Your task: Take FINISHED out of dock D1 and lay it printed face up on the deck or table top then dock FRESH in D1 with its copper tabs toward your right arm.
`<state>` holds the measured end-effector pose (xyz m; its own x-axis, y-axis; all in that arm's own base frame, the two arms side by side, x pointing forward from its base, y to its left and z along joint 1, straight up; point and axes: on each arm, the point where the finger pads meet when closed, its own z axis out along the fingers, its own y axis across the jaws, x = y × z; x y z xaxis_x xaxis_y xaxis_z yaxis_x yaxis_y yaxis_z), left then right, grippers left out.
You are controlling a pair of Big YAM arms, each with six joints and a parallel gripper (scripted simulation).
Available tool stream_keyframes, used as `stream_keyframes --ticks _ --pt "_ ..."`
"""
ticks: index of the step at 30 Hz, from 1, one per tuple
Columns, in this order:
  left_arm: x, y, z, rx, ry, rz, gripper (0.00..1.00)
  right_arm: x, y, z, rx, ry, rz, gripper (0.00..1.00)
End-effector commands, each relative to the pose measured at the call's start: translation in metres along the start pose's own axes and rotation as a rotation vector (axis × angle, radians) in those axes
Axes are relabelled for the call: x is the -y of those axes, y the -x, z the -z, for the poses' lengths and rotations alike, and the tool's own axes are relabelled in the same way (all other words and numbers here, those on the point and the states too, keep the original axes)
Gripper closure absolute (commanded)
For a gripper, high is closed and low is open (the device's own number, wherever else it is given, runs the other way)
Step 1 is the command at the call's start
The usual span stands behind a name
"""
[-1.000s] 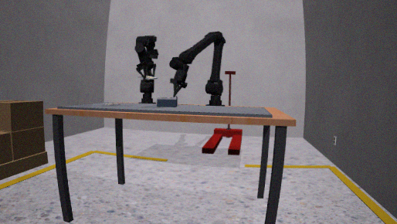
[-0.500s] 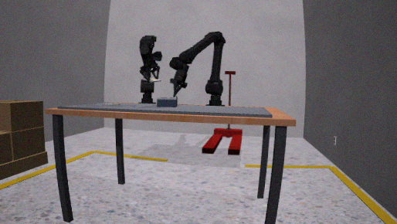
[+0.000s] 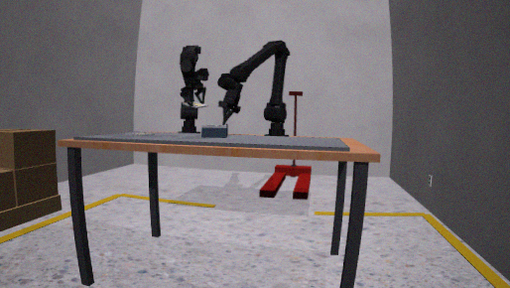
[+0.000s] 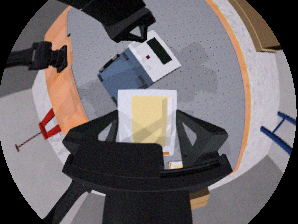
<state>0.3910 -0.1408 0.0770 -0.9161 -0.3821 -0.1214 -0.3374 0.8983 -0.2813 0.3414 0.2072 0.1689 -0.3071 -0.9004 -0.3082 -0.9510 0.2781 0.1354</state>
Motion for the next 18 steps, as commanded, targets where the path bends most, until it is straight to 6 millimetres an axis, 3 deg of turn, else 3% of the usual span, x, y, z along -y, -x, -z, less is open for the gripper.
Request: stream_keyframes --ticks 1,18 --pt "-0.041 -0.0303 -0.0474 -0.108 0.105 0.018 1.0 0.0036 -0.0012 0.0017 -0.002 0.001 -0.016 1.0" --pt "-0.041 -0.0303 -0.0474 -0.108 0.105 0.018 1.0 0.0073 -0.0067 0.0113 0.001 -0.002 -0.012 1.0"
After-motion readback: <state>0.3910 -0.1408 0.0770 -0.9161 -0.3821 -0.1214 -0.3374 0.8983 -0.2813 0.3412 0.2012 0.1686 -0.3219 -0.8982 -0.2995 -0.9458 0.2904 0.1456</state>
